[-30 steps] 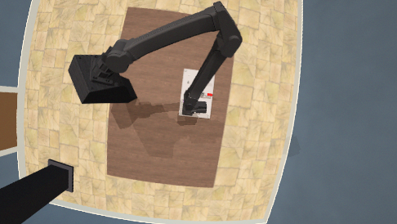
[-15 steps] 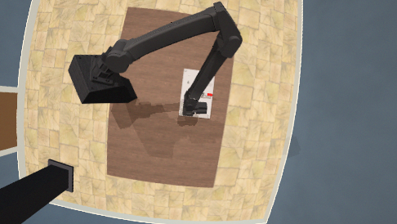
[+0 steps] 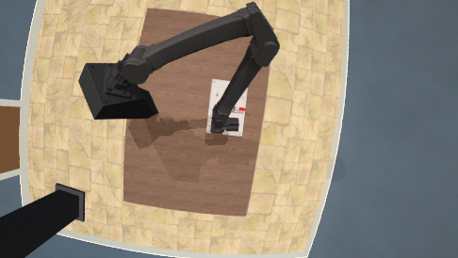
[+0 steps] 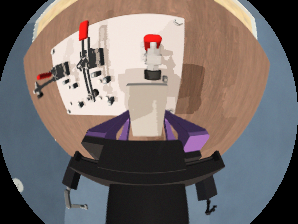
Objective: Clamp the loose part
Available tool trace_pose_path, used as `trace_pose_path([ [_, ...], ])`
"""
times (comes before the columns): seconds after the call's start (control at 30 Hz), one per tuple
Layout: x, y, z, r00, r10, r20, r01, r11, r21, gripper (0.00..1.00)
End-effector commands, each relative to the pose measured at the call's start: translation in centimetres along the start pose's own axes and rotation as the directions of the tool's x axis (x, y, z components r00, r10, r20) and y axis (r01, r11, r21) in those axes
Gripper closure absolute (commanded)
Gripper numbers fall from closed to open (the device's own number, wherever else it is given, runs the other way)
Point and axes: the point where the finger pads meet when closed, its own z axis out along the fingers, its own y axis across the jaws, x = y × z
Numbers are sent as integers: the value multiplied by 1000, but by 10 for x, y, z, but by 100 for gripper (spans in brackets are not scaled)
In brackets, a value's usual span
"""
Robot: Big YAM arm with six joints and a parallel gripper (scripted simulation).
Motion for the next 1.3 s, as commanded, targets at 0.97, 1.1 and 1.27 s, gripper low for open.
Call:
trace_pose_path([
  [0.97, -5, -18, -9, 1000, 22, 8, -22, 1000, 22, 100],
  [1.1, -5, -18, -9, 999, 34, 8, -34, 999, 22, 100],
  [1.27, -4, -18, -9, 999, 34, 8, -34, 999, 22, 100],
])
